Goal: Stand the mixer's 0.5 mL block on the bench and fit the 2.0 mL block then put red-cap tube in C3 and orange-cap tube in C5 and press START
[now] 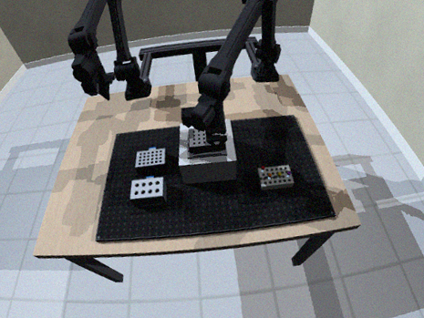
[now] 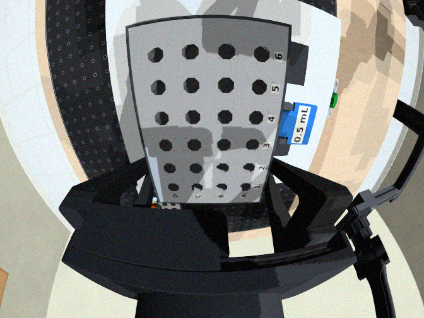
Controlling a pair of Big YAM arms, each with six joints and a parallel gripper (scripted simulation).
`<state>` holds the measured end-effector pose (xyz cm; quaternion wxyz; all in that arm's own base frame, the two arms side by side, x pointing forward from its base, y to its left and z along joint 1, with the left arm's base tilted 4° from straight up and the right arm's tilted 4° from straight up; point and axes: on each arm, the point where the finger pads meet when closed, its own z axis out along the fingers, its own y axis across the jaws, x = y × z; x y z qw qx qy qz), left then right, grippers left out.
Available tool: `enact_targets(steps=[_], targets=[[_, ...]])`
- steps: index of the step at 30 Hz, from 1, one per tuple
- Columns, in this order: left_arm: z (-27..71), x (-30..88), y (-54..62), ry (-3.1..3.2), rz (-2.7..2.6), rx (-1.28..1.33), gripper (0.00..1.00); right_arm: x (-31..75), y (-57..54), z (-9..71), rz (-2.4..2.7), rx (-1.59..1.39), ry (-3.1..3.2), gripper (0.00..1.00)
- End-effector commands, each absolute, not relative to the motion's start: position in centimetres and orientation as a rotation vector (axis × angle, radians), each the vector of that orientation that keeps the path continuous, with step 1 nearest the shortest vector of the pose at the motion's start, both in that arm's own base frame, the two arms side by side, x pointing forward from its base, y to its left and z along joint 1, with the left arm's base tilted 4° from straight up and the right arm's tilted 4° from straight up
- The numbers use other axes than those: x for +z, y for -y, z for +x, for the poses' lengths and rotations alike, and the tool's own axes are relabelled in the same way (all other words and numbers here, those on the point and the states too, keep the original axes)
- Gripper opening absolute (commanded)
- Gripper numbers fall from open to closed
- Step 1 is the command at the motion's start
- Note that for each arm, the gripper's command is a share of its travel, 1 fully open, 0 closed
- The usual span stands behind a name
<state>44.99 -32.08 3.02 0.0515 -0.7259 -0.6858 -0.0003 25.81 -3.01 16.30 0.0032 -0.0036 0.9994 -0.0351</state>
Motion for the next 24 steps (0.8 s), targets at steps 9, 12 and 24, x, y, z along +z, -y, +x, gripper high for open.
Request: enact_targets(steps=[9, 12, 24], targets=[[47.6, 7.3, 35.1, 2.137, -2.309, -0.025, 0.00, 17.6, 3.1, 26.9, -0.016, -0.110, -3.086, 0.00], [48.2, 6.6, 34.6, 2.152, -2.295, -0.025, 0.00, 17.2, 3.0, 26.5, -0.017, -0.109, -3.098, 0.00], [46.9, 6.9, 34.6, 2.133, -2.305, -0.021, 0.00, 17.3, 3.0, 26.6, -0.021, -0.110, -3.095, 0.00]])
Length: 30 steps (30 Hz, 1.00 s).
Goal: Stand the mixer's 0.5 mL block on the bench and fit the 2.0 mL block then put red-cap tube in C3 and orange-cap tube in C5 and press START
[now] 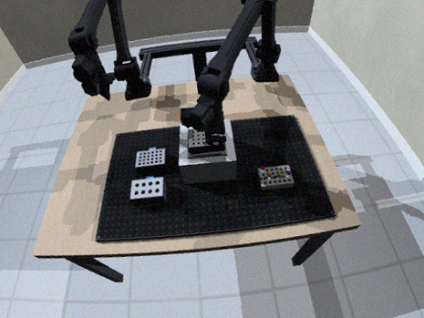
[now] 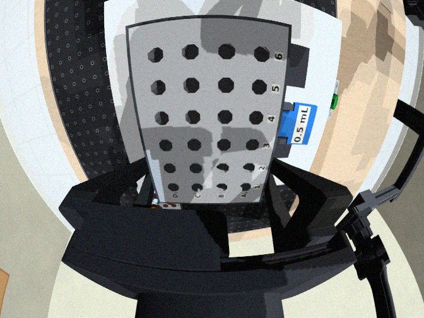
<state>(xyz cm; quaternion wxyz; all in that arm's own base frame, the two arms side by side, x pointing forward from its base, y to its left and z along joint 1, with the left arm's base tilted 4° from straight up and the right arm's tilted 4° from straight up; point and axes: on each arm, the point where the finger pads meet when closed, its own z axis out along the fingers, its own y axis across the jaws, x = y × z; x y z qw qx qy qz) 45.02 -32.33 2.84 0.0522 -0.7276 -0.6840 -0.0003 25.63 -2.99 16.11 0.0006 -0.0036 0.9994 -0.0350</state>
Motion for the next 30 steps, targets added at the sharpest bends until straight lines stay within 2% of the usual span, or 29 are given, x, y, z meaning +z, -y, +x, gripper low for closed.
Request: enact_targets(steps=[1, 30], targets=[[46.6, 7.0, 34.7, 2.128, -2.309, -0.021, 0.00, 17.4, 3.0, 26.7, -0.021, -0.111, -3.091, 0.00], [47.2, 9.1, 34.4, 2.162, -2.314, -0.025, 0.00, 19.3, 3.1, 28.2, -0.026, -0.116, -3.044, 0.00]])
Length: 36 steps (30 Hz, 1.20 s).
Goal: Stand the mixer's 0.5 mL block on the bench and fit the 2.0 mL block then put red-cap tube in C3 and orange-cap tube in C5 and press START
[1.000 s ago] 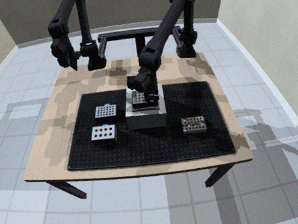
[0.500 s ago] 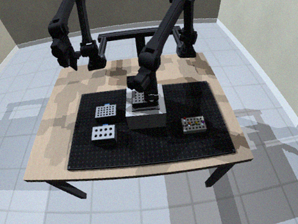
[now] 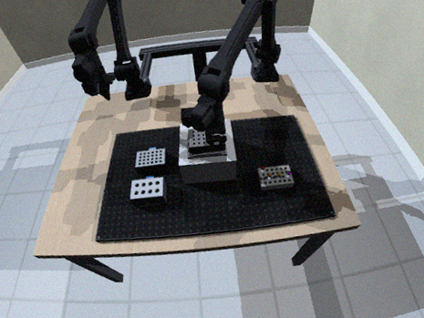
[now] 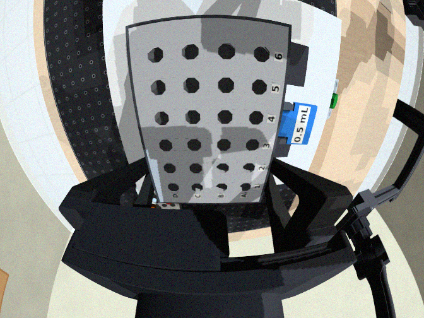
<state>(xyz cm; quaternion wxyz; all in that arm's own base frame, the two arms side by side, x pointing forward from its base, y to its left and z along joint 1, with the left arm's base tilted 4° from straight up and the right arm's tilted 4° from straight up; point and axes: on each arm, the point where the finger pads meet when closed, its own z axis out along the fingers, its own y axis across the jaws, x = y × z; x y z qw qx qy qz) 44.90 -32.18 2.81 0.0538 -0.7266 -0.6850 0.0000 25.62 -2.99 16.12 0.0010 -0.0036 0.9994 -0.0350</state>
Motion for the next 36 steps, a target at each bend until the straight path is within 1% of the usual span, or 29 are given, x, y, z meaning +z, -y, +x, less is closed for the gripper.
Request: enact_targets(steps=[1, 24, 36], targets=[[47.1, 9.1, 34.6, 2.159, -2.319, -0.026, 0.00, 19.4, 3.1, 28.2, -0.027, -0.116, -3.043, 0.00], [48.0, 6.1, 34.3, 2.149, -2.273, -0.010, 0.00, 17.6, 2.9, 26.9, -0.033, -0.114, -3.090, 0.00], [47.1, 9.4, 35.2, 2.163, -2.303, -0.018, 0.00, 16.6, 2.9, 26.1, -0.036, -0.113, -3.114, 0.00]])
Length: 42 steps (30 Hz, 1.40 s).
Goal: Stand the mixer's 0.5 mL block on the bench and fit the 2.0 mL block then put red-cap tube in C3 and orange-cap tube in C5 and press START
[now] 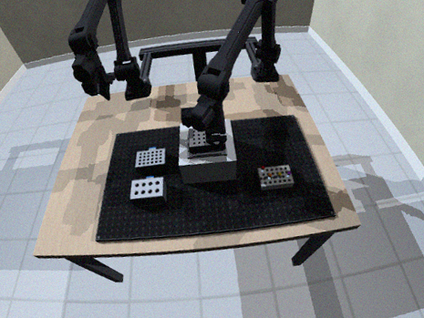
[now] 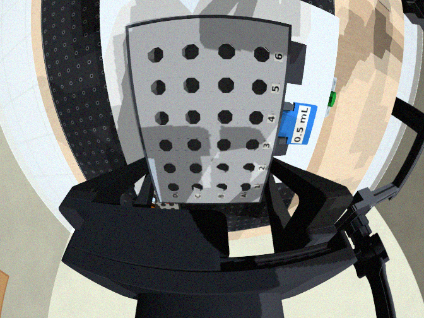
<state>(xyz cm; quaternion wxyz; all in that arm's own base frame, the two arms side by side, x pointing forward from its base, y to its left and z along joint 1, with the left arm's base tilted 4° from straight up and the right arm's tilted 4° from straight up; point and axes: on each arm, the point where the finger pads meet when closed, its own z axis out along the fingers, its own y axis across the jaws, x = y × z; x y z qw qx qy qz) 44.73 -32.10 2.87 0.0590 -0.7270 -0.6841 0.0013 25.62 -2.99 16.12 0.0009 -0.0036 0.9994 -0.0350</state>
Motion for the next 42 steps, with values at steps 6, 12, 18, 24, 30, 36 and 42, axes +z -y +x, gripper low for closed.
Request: enact_targets(steps=[6, 12, 18, 24, 30, 36, 42], targets=[[47.3, 10.3, 35.6, 2.174, -2.324, -0.025, 0.00, 17.6, 2.9, 26.9, -0.035, -0.115, -3.090, 0.00], [48.0, 10.2, 35.4, 2.180, -2.338, -0.030, 0.00, 18.2, 2.9, 27.4, -0.035, -0.116, -3.075, 0.00], [48.1, 8.9, 34.6, 2.167, -2.309, -0.021, 0.00, 18.8, 2.9, 27.9, -0.034, -0.118, -3.061, 0.00], [48.0, 7.8, 34.3, 2.148, -2.288, -0.013, 0.00, 19.0, 2.9, 28.1, -0.034, -0.118, -3.055, 0.00], [47.6, 8.9, 34.8, 2.152, -2.303, -0.040, 0.00, 19.2, 2.9, 28.2, -0.035, -0.119, -3.052, 0.00], [46.7, 9.2, 35.3, 2.155, -2.305, -0.019, 0.00, 19.4, 2.9, 28.4, -0.035, -0.120, -3.047, 0.00], [46.3, 8.7, 34.3, 2.152, -2.284, -0.017, 0.00, 19.0, 2.9, 28.1, -0.036, -0.119, -3.056, 0.00]])
